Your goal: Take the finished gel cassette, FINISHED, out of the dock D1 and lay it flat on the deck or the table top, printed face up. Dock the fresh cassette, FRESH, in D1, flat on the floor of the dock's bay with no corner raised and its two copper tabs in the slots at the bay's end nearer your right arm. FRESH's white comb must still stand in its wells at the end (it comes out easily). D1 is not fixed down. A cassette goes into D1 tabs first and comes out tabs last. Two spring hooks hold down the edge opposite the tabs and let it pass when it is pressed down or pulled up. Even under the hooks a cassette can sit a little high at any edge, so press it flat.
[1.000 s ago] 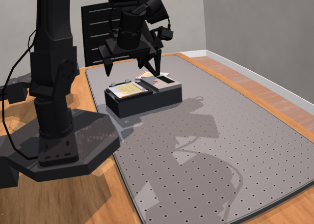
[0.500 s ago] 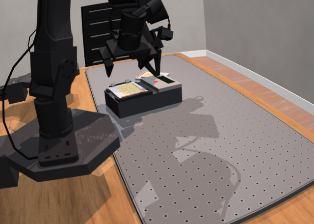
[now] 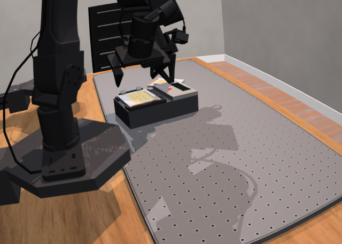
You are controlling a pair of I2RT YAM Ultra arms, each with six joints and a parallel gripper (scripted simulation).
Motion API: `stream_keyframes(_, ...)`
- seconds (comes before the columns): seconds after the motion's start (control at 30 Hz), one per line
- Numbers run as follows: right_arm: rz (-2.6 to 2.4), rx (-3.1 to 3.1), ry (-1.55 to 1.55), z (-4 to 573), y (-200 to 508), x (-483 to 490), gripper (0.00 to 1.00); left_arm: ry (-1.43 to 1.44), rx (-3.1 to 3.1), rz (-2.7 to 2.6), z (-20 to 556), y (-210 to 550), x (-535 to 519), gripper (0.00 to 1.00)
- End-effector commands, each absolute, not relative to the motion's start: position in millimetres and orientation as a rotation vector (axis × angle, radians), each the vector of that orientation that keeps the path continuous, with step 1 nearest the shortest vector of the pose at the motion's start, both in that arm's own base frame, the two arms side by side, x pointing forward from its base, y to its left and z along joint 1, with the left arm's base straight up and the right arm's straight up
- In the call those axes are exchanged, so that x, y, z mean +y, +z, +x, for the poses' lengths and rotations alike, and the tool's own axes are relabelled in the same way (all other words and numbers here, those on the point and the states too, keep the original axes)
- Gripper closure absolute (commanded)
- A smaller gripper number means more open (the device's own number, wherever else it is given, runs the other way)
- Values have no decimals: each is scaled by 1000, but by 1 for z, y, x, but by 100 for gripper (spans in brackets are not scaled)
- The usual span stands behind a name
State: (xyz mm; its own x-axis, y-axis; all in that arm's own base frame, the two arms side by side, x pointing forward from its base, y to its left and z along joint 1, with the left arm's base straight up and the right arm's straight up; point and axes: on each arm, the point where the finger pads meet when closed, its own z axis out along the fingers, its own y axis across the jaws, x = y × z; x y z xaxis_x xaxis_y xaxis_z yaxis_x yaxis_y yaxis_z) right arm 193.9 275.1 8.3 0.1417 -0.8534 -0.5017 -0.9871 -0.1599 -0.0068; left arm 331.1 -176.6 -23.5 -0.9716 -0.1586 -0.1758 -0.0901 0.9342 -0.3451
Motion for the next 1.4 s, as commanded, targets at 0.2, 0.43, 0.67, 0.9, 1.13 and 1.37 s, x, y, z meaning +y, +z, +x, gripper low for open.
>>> stream_keyframes(0.2, -2071, 1783, 591, 193, -1, 275, 2, -281, 3076, -246, 283, -75, -144, 100)
stream_keyframes(0.43, -2071, 1783, 591, 193, -1, 275, 2, -281, 3076, -246, 283, -75, -144, 100)
stream_keyframes(0.67, -2070, 1786, 591, 193, -9, 275, 2, -281, 3076, -246, 283, -75, -144, 100)
stream_keyframes(0.9, -2070, 1786, 591, 193, -9, 275, 2, -281, 3076, -246, 283, -75, -144, 100)
stream_keyframes(1.13, -2070, 1788, 591, 193, -12, 274, 2, -281, 3076, -246, 283, -75, -144, 100)
stream_keyframes(1.37, -2070, 1788, 591, 194, -17, 274, 2, -281, 3076, -246, 283, -75, -144, 100)
